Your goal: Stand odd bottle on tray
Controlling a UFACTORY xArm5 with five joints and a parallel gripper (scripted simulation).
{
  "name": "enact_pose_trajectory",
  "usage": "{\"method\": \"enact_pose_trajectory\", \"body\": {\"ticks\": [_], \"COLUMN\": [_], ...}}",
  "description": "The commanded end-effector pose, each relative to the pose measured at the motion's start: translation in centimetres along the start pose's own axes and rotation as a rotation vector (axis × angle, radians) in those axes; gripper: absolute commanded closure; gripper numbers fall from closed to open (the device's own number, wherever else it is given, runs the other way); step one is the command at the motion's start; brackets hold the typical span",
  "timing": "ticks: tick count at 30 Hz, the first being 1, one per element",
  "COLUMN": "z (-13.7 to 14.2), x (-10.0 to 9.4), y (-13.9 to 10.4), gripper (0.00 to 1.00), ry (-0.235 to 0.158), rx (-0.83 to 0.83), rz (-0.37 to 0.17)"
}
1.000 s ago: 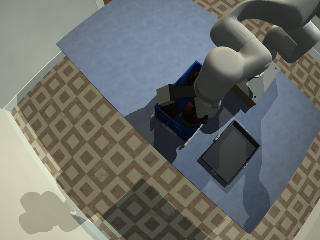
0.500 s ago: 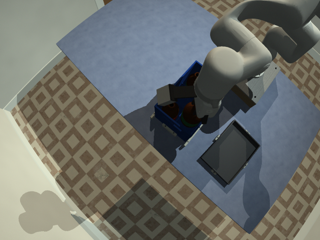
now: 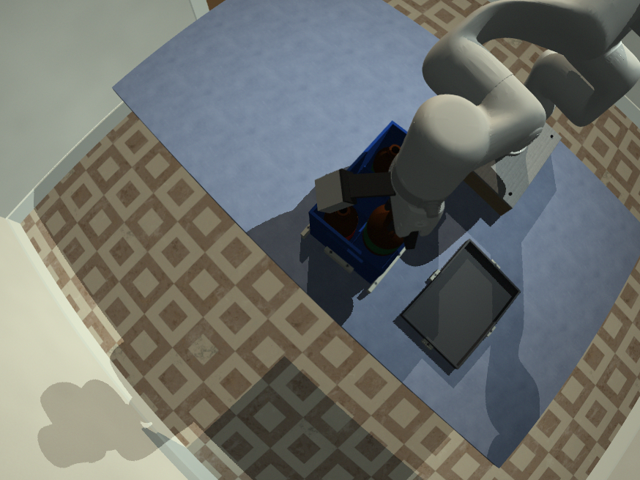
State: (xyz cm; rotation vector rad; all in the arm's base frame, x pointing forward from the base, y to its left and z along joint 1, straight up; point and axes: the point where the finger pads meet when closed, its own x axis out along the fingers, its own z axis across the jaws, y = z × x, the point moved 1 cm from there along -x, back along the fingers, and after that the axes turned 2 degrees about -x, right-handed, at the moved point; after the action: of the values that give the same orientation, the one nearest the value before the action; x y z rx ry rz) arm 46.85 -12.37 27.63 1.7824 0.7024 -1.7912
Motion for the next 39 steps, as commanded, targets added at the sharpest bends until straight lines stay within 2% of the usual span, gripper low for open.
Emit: {"method": "enact_pose_trajectory", "body": {"ticks": [1,17,39], "z": [-0.1,-0.8,-2.5], "x": [-0.2,-0.2,-0.2], "y": [-0.1,-1.0,-3.4], "gripper": [1.00,1.00,1.00], "ry": [0.002,0.002,0.002], "rx": [0.000,0.000,0.000], "rz": [0.004,0.004,0.004]}}
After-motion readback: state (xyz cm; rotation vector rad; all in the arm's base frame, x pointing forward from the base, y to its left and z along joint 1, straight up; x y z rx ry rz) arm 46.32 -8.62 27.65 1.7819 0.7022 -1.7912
